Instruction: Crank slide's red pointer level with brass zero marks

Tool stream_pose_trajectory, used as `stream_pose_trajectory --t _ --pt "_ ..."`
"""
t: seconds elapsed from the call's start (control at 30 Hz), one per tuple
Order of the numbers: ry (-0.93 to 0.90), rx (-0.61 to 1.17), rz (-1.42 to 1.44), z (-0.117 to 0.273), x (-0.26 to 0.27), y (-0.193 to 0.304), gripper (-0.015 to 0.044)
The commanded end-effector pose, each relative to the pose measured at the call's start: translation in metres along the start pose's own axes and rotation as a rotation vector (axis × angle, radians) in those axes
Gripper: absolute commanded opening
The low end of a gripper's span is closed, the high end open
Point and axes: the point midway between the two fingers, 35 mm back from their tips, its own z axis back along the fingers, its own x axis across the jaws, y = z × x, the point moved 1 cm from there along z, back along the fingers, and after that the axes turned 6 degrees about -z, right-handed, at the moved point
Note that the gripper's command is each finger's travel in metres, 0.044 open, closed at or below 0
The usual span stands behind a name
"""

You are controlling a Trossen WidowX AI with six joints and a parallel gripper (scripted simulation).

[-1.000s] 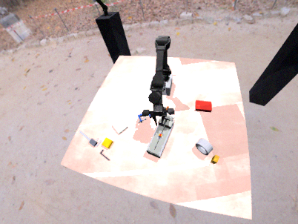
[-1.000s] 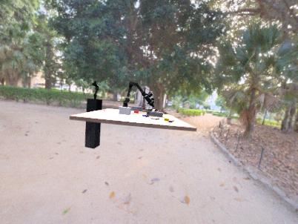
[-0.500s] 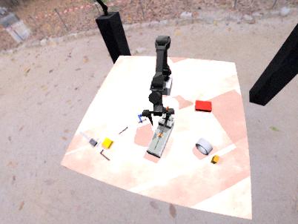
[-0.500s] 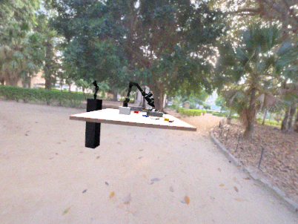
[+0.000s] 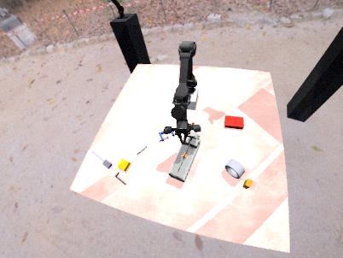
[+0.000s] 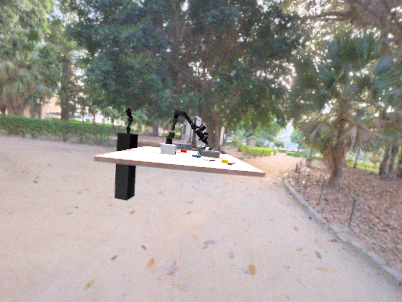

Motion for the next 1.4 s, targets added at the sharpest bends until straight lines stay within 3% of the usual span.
stream_pose_trajectory --t 0.0,0.47,1.03,1.2,1.37 --pt "0.0 0.0 0.0 0.0 0.0 0.0 0.0" --pt "-0.001 0.0 0.0 0.0 0.0 0.0 0.0" --pt "-0.001 0.0 0.0 0.008 0.0 -0.009 0.044" --pt "-0.001 0.0 0.0 0.034 0.002 -0.034 0.044" --pt "-0.001 0.0 0.0 0.035 0.002 -0.035 0.044"
